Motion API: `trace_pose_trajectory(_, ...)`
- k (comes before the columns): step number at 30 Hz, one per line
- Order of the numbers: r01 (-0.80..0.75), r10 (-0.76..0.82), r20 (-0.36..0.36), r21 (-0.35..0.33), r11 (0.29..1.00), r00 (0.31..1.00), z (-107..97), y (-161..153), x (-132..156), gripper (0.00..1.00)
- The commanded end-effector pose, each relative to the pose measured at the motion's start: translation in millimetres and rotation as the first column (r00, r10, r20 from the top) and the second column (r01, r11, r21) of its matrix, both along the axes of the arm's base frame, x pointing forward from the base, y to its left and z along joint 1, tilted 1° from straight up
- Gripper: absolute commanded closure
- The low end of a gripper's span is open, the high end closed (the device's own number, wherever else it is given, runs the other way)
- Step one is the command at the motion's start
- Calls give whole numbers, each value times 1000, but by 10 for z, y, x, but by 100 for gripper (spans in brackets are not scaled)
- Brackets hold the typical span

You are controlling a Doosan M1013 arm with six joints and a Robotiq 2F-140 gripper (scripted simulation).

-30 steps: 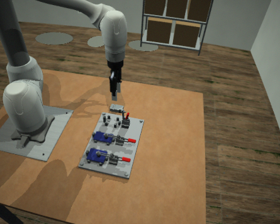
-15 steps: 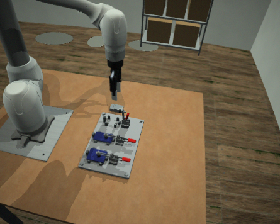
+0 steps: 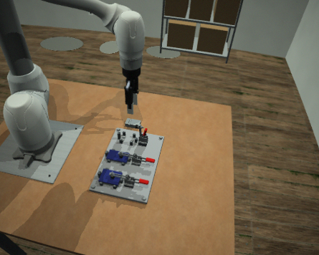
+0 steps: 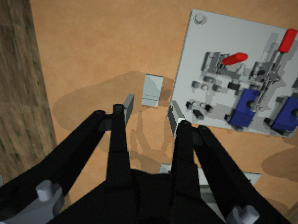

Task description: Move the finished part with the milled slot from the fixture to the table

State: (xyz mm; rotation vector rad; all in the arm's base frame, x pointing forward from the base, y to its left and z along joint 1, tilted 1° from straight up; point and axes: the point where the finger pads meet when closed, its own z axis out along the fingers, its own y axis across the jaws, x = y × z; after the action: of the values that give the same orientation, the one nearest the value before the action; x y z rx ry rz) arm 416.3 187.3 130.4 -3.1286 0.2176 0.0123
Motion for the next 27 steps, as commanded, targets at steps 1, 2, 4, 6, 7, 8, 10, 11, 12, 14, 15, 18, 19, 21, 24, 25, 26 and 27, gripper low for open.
trace_pose_trajectory(1, 0, 0, 0, 0, 1000, 1000, 0, 0, 0, 60)
trace_pose_trajectory(2, 0, 0, 0, 0, 1000, 1000, 0, 0, 0, 60)
trace_pose_trajectory(4, 0, 0, 0, 0, 1000, 1000, 0, 0, 0, 60)
trace_pose_trajectory(6, 0, 0, 0, 0, 1000, 1000, 0, 0, 0, 60)
trace_pose_trajectory(7, 0, 0, 0, 0, 1000, 1000, 0, 0, 0, 60)
trace_pose_trajectory(8, 0, 0, 0, 0, 1000, 1000, 0, 0, 0, 60)
trace_pose_trajectory(10, 0, 0, 0, 0, 1000, 1000, 0, 0, 0, 60)
trace_pose_trajectory(11, 0, 0, 0, 0, 1000, 1000, 1, 0, 0, 60)
trace_pose_trajectory(12, 0, 0, 0, 0, 1000, 1000, 1, 0, 0, 60)
trace_pose_trajectory(14, 0, 0, 0, 0, 1000, 1000, 2, 0, 0, 60)
trace_pose_trajectory(15, 0, 0, 0, 0, 1000, 1000, 2, 0, 0, 60)
trace_pose_trajectory(18, 0, 0, 0, 0, 1000, 1000, 15, 0, 0, 60)
trace_pose_trajectory(19, 0, 0, 0, 0, 1000, 1000, 23, 0, 0, 60)
trace_pose_trajectory(21, 0, 0, 0, 0, 1000, 1000, 45, 0, 0, 60)
trace_pose_trajectory(24, 0, 0, 0, 0, 1000, 1000, 94, 0, 0, 60)
trace_pose_trajectory(25, 0, 0, 0, 0, 1000, 1000, 115, -1, 1, 60)
trace_pose_trajectory(26, 0, 0, 0, 0, 1000, 1000, 137, -1, 1, 60)
trace_pose_trajectory(27, 0, 0, 0, 0, 1000, 1000, 162, -1, 1, 60)
